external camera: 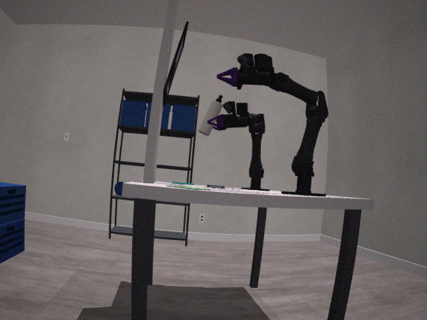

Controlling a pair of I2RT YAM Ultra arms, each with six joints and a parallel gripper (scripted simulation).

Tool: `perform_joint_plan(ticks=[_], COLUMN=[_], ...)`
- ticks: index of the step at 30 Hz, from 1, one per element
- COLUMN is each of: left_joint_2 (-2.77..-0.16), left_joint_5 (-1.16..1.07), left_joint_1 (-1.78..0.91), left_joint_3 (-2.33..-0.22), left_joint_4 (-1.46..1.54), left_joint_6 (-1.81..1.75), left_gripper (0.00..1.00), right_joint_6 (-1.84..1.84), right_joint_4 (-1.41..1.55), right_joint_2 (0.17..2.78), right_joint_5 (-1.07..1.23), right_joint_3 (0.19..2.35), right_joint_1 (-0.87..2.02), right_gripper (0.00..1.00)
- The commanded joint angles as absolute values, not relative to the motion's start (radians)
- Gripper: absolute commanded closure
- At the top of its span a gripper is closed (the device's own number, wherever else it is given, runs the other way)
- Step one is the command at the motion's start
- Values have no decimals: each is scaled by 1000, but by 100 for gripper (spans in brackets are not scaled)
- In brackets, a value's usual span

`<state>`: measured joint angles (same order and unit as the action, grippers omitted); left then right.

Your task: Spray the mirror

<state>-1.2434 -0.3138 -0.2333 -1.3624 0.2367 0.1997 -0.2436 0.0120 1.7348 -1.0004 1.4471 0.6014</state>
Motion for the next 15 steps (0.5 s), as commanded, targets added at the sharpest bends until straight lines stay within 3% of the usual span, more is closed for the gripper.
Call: perform_joint_plan(ticks=[1, 15], left_joint_2=[-1183, -1070], left_joint_5=[-229, -48], left_joint_1=[-192, -57], left_joint_3=[-1324, -1138], left_joint_4=[147, 11], left_joint_6=[140, 26], left_gripper=[100, 100], right_joint_6=[-245, -245], right_joint_4=[-27, -27], right_joint_2=[1692, 1692], right_joint_5=[-1015, -1015], right_joint_3=[1484, 1484], right_joint_1=[604, 604], right_gripper=[100, 100])
